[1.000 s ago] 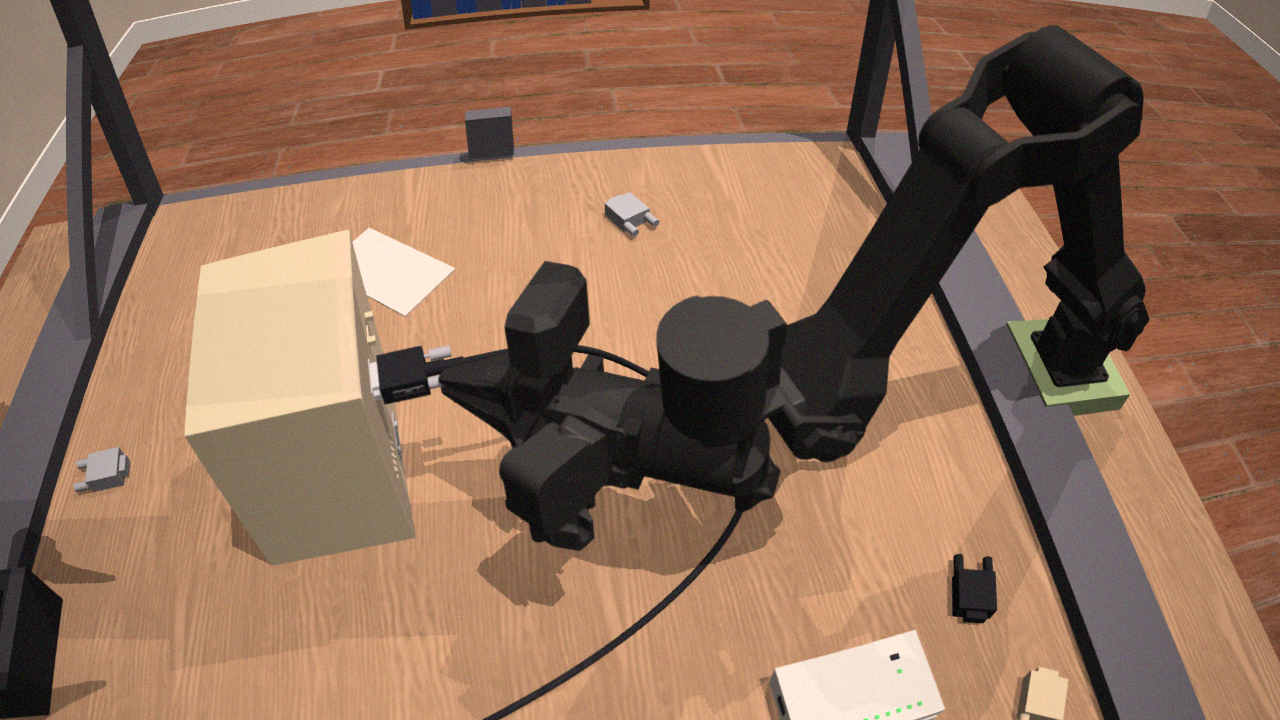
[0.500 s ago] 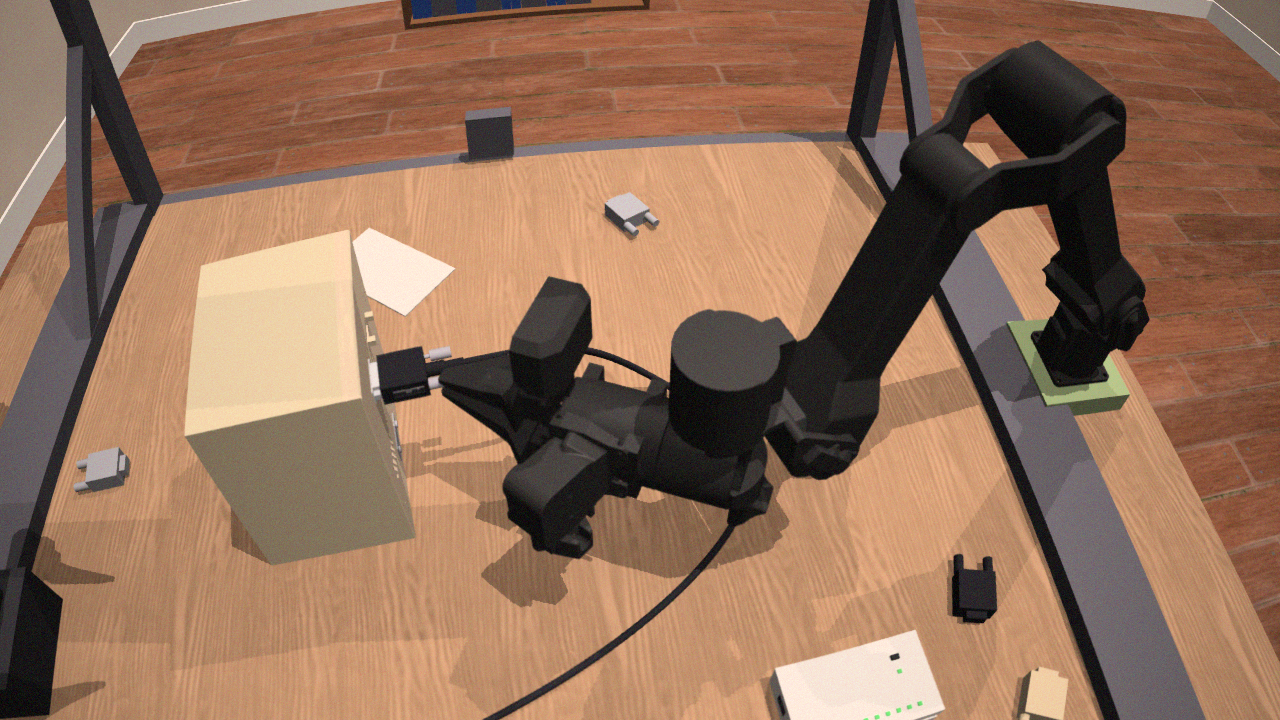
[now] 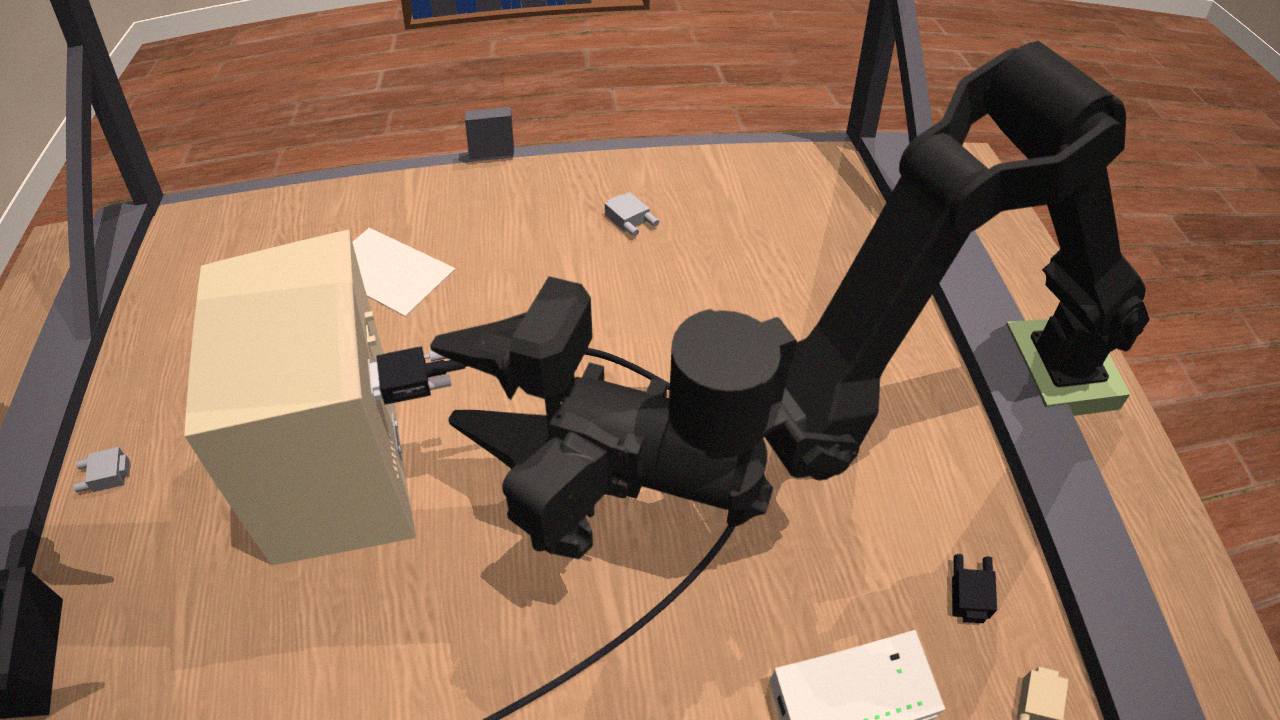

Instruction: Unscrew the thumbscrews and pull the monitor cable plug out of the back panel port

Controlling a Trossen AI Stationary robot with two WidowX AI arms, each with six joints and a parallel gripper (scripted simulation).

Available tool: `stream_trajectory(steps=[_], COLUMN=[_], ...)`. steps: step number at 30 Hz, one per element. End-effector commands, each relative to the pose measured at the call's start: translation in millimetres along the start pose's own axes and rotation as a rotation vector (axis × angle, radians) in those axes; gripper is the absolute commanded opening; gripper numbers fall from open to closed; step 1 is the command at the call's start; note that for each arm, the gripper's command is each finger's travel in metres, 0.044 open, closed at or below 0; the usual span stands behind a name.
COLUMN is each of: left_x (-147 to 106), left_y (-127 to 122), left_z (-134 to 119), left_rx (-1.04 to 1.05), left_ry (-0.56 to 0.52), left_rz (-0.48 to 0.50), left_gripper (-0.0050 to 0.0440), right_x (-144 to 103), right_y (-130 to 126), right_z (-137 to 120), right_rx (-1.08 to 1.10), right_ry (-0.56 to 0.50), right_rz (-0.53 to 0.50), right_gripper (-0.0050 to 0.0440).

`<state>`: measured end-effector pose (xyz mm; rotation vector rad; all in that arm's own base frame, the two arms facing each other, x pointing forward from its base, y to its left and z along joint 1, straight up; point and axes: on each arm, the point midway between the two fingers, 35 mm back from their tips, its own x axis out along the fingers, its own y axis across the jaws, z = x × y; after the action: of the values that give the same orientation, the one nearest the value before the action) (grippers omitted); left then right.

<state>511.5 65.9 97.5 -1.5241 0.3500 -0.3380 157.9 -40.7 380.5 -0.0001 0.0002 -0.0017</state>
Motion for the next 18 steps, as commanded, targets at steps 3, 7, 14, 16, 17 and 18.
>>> stream_trajectory(steps=[3, 7, 14, 16, 17, 18], left_x=[0.7, 0.7, 3.7, 5.8, 5.8, 5.8], left_y=[-10.9, -10.9, -13.0, -15.0, -15.0, -15.0], left_z=[1.7, 1.7, 3.6, 4.7, 4.7, 4.7], left_rx=[0.015, 0.015, 0.082, 0.151, 0.151, 0.151], left_ry=[-0.003, -0.003, -0.02, -0.032, -0.032, -0.032], left_rz=[-0.02, -0.02, 0.023, 0.069, 0.069, 0.069], left_gripper=[0.044, 0.044, 0.044, 0.044, 0.044, 0.044], right_x=[-0.3, -0.3, -0.3, -0.3, -0.3, -0.3], right_y=[1.2, 1.2, 1.2, 1.2, 1.2, 1.2], right_z=[2.7, 2.7, 2.7, 2.7, 2.7, 2.7], right_rx=[-0.005, -0.005, -0.005, -0.005, -0.005, -0.005], right_ry=[-0.001, -0.001, -0.001, -0.001, -0.001, -0.001], right_rz=[0.002, 0.002, 0.002, 0.002, 0.002, 0.002], right_gripper=[0.044, 0.044, 0.044, 0.044, 0.044, 0.044])
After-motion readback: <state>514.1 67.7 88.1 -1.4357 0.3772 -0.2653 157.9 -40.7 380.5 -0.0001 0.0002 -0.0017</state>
